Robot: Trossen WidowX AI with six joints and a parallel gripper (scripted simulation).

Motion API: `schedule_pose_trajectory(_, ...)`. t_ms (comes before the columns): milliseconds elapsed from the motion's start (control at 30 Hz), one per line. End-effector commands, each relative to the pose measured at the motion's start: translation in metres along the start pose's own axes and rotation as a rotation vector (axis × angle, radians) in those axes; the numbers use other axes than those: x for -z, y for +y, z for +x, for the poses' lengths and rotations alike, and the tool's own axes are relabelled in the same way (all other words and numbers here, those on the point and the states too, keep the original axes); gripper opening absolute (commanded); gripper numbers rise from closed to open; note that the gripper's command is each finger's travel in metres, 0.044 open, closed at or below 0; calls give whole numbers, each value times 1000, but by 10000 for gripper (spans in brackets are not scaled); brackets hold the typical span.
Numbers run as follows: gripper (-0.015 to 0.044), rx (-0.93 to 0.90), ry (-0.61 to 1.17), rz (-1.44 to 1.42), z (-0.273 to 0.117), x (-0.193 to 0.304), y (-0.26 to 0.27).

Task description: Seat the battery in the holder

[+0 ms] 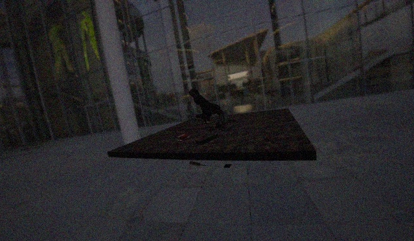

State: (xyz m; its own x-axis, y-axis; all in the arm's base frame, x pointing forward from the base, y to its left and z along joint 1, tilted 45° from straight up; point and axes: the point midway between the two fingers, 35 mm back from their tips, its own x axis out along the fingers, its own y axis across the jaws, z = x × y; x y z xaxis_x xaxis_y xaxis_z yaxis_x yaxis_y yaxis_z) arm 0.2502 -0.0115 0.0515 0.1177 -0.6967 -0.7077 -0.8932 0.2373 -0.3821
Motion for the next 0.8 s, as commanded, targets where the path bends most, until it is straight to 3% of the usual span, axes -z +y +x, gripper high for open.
schedule_pose_trajectory(0,74,6,-12,12,-18,0,-2)
schedule_pose_trajectory(767,74,-5,-25,581,-45,-100,40)
